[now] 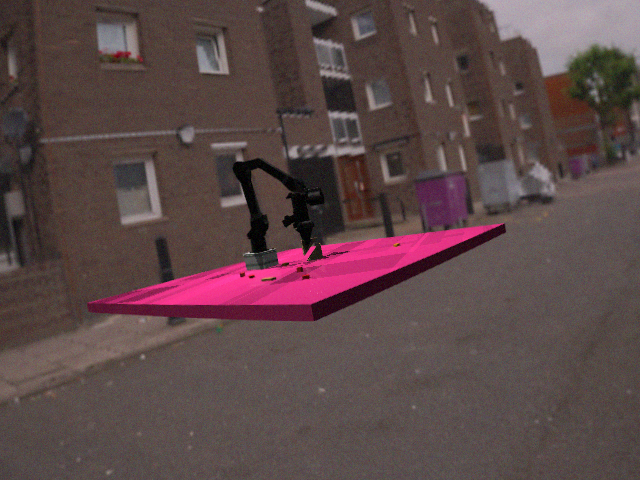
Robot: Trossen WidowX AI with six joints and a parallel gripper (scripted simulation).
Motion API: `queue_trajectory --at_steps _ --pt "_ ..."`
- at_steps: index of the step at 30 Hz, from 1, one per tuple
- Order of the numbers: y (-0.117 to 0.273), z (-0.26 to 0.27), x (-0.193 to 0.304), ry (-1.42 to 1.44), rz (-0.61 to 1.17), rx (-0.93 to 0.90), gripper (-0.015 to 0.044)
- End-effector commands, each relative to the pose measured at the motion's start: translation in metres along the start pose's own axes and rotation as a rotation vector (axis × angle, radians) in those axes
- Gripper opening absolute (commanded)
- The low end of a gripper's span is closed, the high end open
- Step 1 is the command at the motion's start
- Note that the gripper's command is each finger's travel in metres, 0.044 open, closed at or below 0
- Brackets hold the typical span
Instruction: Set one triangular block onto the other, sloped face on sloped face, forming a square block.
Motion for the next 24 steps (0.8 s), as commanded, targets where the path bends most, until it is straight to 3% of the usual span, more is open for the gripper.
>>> queue_trajectory --at_steps 1,24 --pt "-0.003 0.0 0.001 0.005 -0.002 0.009 0.0" --pt "-0.017 0.001 0.006 0.006 -0.002 0.01 0.0"
Point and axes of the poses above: the point midway between the two fingers, 35 mm back from their tips, its own y axis back along the fingers, its own z axis across the jaws, x = y × z, the point moved 4 cm from there along y, back along the fingers, and after that the axes turned 9 degrees about y, right-handed, at the moved point
